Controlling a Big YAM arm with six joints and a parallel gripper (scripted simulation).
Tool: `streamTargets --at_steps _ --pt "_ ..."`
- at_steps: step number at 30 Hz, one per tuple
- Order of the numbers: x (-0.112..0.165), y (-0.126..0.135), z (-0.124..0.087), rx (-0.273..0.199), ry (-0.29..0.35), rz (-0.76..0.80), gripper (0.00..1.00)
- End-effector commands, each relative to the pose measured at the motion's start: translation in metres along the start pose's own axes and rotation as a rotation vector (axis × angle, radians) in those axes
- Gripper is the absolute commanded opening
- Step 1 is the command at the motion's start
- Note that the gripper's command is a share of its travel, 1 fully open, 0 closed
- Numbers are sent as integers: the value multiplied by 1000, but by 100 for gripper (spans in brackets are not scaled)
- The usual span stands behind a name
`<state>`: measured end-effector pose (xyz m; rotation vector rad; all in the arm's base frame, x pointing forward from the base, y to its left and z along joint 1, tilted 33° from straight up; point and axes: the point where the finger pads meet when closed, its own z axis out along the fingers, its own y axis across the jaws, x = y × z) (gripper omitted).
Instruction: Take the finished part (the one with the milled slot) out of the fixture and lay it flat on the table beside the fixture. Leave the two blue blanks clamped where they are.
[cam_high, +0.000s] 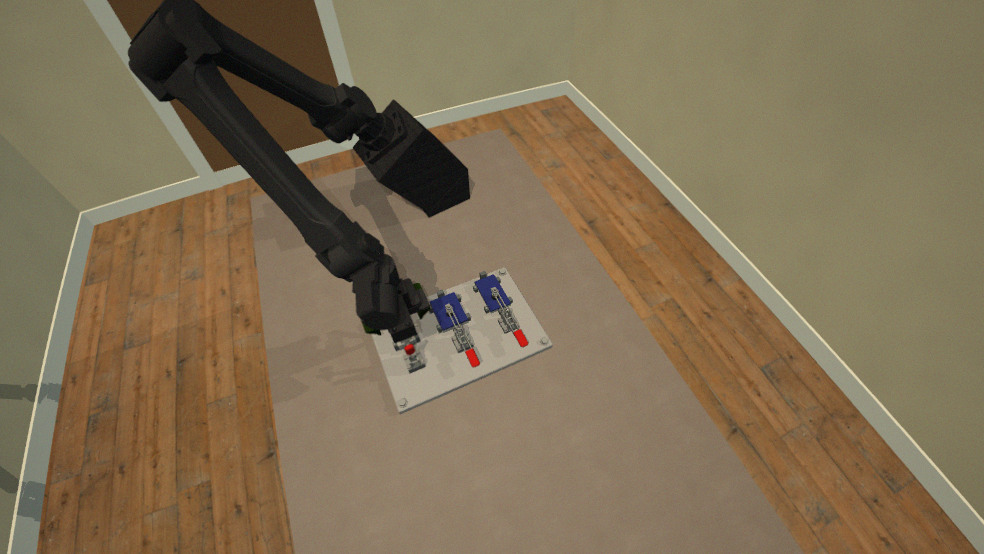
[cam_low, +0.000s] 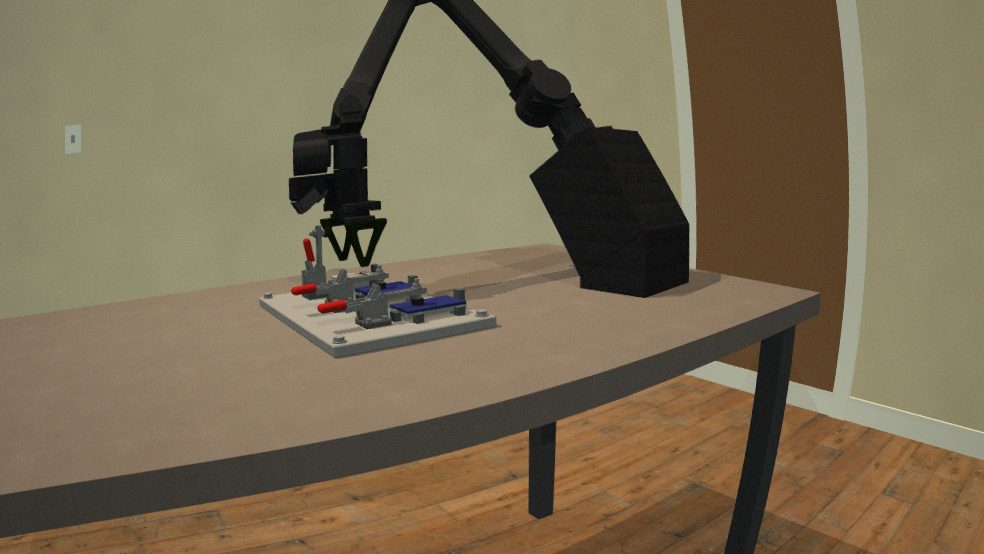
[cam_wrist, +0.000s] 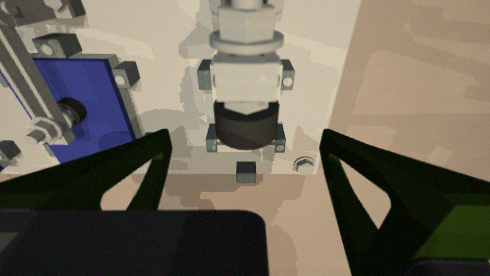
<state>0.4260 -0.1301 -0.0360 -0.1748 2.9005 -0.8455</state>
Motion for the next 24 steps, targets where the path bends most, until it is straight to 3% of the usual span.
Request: streamTargets --at_steps 1,24 --pt "-1 -7 5 4 -6 18 92" --pt "-6 -13 -5 11 -30 31 92"
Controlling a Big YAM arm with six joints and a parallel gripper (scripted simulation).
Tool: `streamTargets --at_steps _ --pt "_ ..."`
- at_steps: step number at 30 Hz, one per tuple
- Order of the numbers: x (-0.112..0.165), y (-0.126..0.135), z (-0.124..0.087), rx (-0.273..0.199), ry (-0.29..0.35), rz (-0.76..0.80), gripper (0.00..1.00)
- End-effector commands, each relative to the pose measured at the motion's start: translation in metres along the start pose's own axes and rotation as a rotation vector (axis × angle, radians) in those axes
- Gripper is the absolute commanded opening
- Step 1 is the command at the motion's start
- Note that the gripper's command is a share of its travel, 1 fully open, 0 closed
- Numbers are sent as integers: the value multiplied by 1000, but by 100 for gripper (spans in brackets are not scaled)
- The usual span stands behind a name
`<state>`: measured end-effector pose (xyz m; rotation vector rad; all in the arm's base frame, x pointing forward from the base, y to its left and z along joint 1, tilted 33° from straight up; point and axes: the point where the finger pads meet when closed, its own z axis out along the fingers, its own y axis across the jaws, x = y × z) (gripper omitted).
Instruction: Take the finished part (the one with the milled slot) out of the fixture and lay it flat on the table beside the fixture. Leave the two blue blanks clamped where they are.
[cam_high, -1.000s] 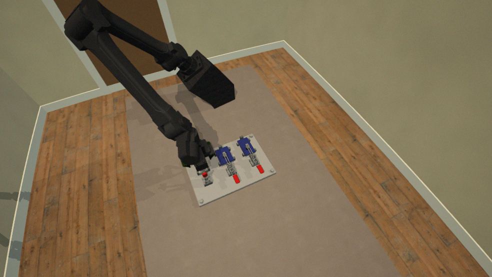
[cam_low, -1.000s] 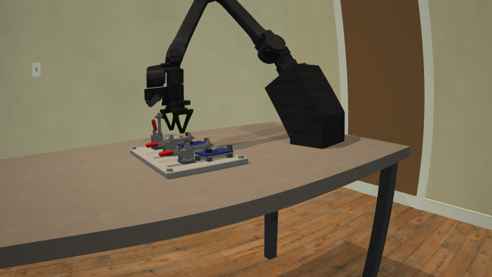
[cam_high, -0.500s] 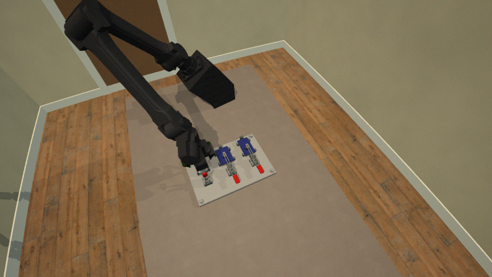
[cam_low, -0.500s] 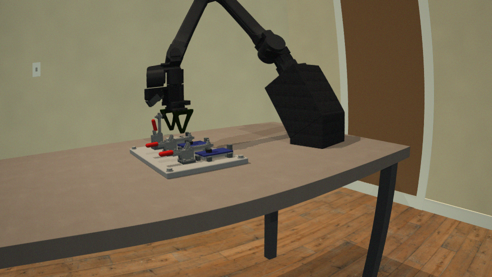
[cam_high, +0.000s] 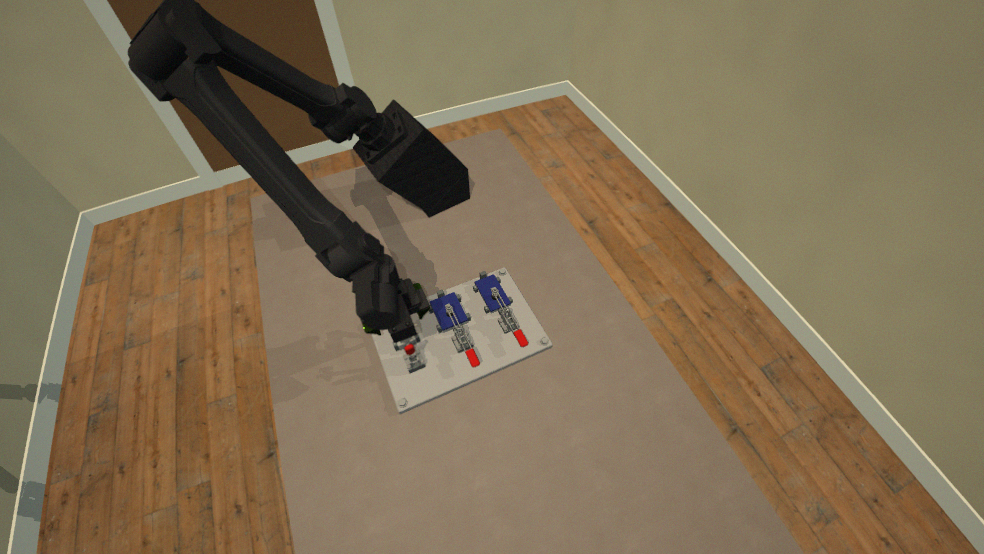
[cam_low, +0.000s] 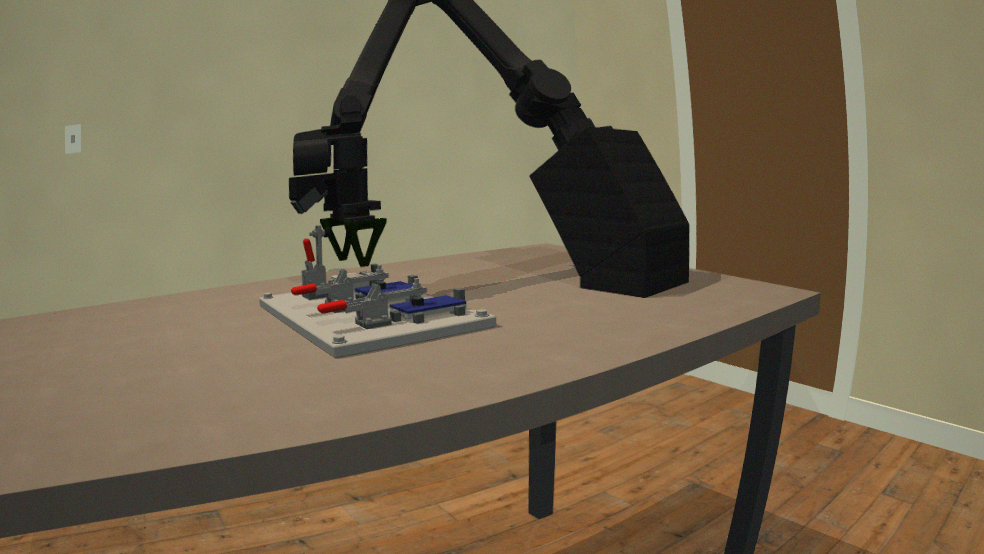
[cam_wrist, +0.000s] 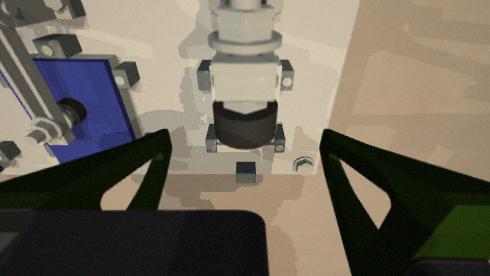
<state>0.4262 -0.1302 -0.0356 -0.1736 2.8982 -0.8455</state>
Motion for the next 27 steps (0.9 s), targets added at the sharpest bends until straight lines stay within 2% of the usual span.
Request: streamTargets --at_steps 1,27 --pt "-5 -13 -5 11 -28 30 92" --pt "-10 -9 -9 10 -38 19 92"
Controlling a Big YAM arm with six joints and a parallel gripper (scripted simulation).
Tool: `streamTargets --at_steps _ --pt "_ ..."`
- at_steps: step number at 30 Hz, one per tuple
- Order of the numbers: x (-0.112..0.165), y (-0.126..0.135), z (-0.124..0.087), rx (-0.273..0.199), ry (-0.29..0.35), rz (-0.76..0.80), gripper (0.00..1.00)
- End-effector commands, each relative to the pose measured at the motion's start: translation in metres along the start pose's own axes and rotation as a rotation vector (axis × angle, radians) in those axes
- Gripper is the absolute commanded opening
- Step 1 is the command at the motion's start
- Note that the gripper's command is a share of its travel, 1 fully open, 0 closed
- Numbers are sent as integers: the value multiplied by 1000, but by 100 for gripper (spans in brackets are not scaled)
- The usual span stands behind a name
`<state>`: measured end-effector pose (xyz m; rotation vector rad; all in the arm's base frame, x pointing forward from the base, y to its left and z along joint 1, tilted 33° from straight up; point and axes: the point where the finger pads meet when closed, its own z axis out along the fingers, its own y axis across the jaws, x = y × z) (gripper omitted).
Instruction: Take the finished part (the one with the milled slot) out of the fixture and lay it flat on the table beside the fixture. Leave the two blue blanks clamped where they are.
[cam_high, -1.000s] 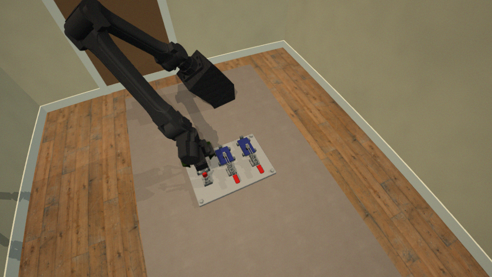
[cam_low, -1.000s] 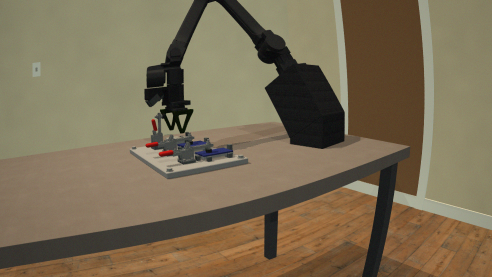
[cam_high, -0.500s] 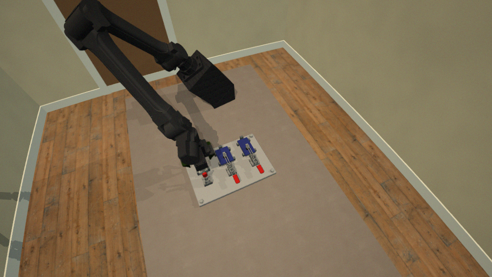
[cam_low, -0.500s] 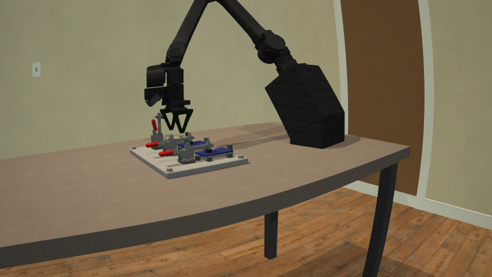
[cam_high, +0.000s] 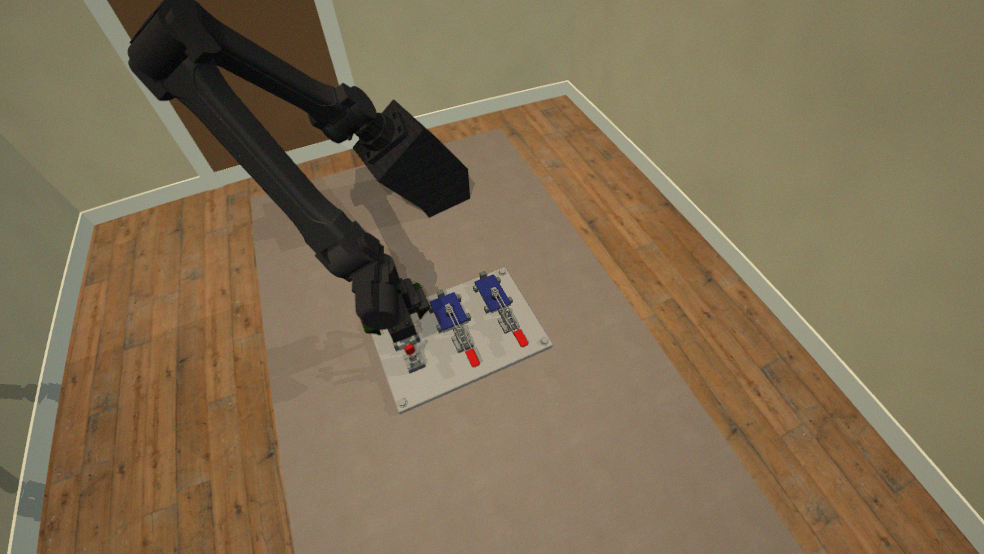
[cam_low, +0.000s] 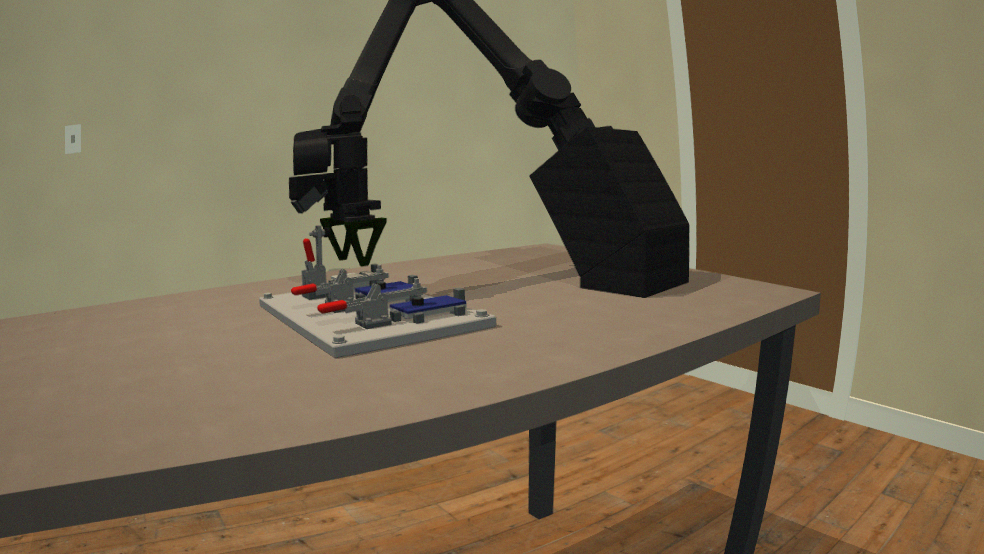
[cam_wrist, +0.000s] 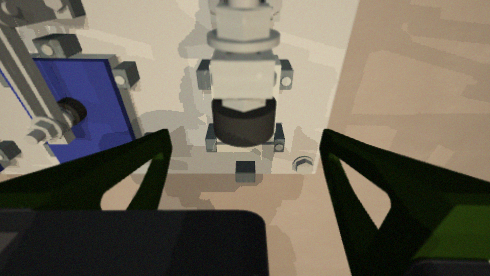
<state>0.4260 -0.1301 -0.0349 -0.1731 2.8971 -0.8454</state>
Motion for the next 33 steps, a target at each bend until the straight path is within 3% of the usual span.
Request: streamTargets --at_steps 1,9,15,33 --pt "-10 -8 -8 10 -38 18 92" --pt "-11 -8 -7 9 -36 15 92" --pt "-3 -4 8 3 -5 7 92" --pt "-11 -8 28 7 -17 14 92"
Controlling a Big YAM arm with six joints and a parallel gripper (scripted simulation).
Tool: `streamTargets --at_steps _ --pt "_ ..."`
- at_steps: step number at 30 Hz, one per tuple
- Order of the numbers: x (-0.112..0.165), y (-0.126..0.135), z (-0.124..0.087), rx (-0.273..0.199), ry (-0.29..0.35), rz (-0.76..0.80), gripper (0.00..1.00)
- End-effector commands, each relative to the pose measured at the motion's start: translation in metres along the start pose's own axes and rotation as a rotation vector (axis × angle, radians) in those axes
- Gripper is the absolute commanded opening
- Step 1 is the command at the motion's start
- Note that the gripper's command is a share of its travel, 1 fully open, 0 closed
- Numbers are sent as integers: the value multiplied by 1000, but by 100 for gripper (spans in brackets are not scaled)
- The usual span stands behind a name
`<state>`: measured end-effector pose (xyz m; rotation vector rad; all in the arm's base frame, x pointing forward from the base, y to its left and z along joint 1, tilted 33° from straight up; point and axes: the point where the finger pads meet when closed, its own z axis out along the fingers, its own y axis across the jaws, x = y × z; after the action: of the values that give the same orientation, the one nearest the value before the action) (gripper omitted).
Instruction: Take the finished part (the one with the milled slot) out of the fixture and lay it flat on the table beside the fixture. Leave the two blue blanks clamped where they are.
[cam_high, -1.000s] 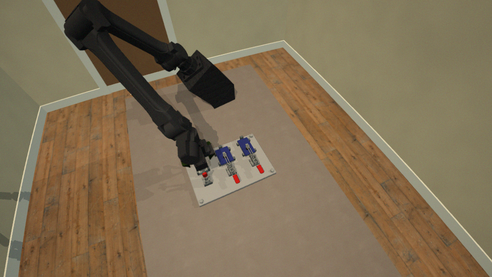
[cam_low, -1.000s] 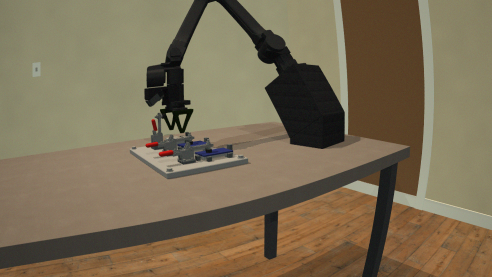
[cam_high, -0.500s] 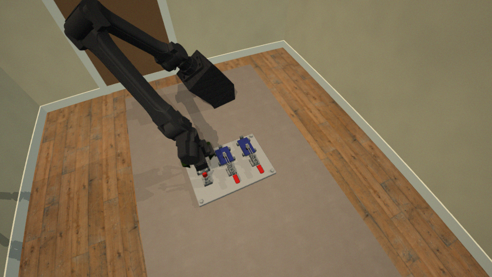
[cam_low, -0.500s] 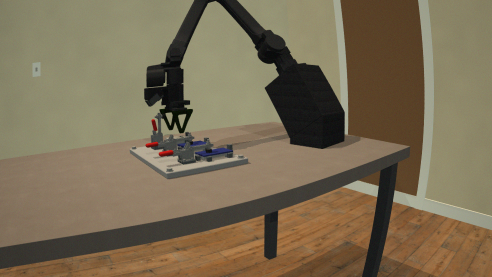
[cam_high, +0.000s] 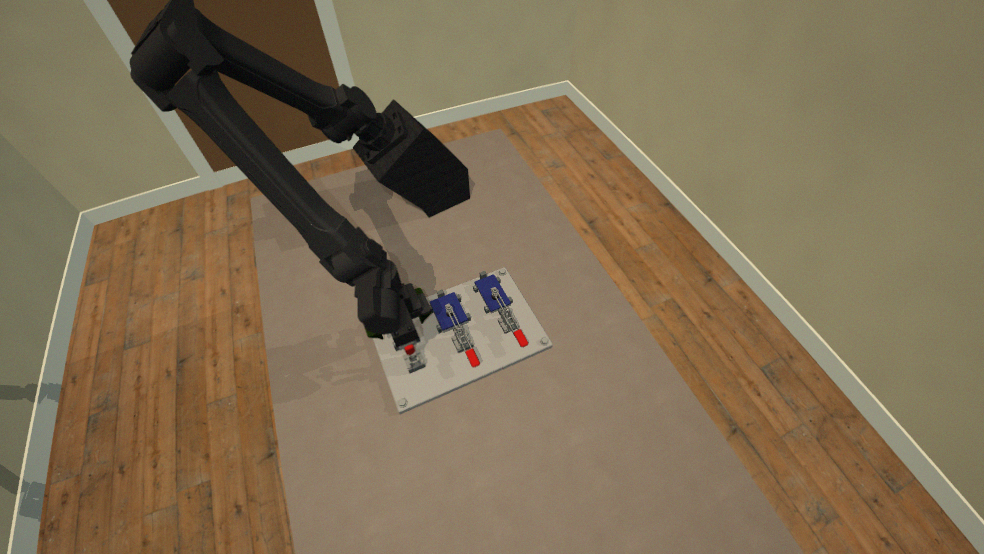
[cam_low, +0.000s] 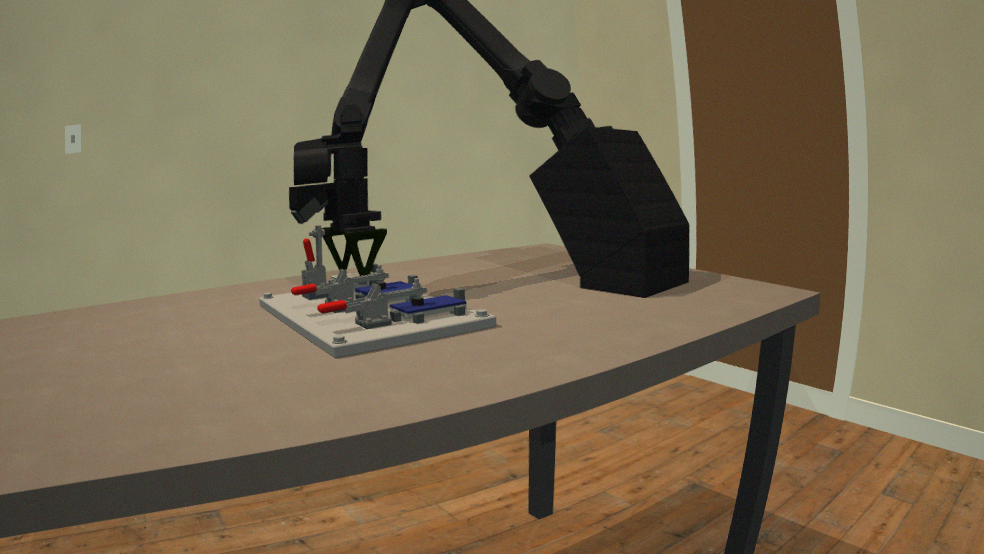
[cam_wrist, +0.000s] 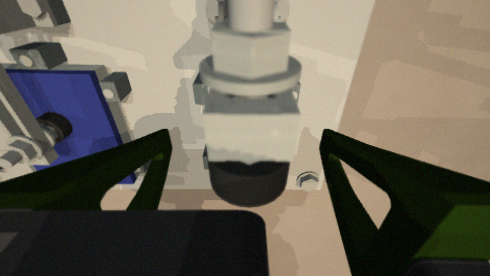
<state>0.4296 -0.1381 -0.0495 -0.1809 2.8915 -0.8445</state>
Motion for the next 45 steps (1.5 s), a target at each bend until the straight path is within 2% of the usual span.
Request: streamTargets --at_steps 1,15,45 --pt "-9 -9 12 6 -11 17 92" --pt "-6 -7 24 5 -6 17 92" --pt "-6 -8 28 5 -2 22 92"
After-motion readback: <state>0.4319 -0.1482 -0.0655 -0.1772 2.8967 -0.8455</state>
